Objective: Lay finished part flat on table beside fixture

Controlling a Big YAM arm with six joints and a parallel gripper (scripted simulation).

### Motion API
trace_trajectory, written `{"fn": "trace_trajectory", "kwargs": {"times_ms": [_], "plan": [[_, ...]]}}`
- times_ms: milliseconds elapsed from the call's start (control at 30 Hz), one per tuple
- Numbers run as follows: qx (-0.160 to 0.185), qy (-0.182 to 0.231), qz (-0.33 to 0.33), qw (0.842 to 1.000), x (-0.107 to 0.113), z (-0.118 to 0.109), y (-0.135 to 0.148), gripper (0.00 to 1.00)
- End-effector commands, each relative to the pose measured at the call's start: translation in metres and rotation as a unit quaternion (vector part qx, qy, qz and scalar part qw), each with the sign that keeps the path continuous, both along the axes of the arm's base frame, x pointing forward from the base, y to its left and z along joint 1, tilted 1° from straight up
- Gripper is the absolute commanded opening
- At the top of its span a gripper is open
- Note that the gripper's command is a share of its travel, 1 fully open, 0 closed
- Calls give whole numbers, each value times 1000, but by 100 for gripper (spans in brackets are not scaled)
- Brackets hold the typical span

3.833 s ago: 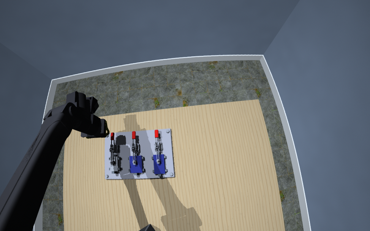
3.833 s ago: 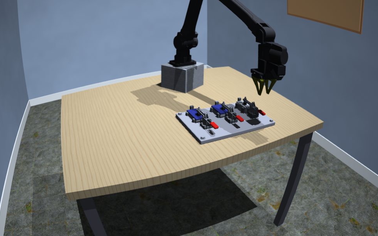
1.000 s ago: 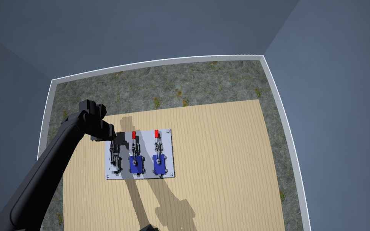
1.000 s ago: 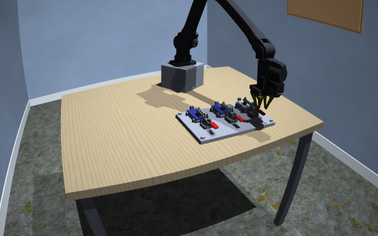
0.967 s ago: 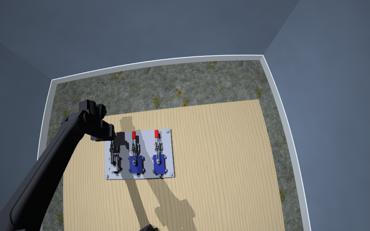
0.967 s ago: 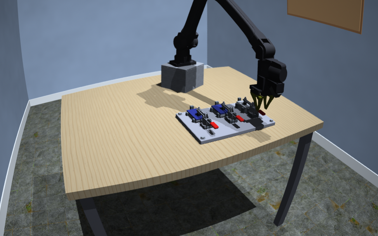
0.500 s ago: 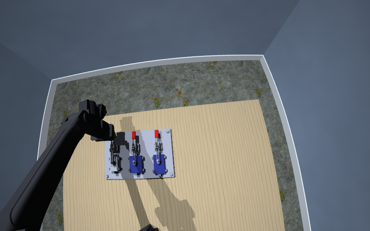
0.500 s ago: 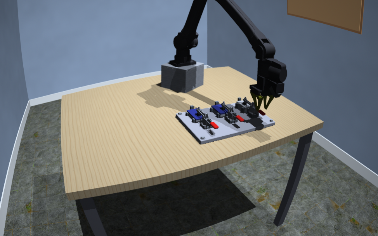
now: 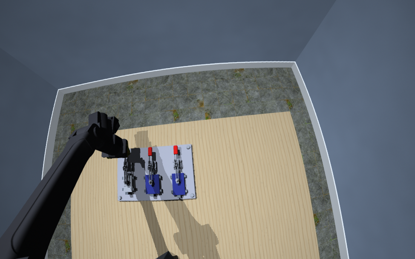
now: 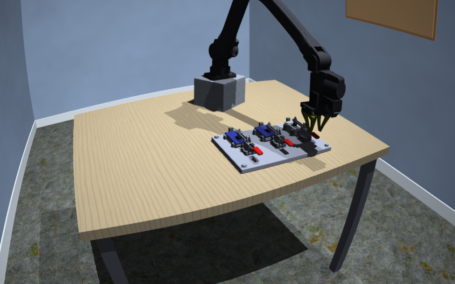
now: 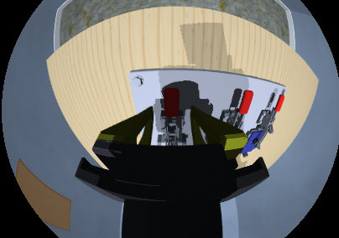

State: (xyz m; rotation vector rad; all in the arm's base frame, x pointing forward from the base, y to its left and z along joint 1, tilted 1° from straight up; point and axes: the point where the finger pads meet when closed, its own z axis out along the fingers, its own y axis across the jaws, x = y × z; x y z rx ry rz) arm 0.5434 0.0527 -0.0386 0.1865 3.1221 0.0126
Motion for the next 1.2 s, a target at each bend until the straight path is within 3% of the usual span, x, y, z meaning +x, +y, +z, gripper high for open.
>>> {"fn": "trace_trajectory", "kwargs": {"times_ms": [0,1167], "plan": [[5,-26,-10,1000,31,8,-5,45],[4,-23,-12,1000,28,6,-5,45]]}}
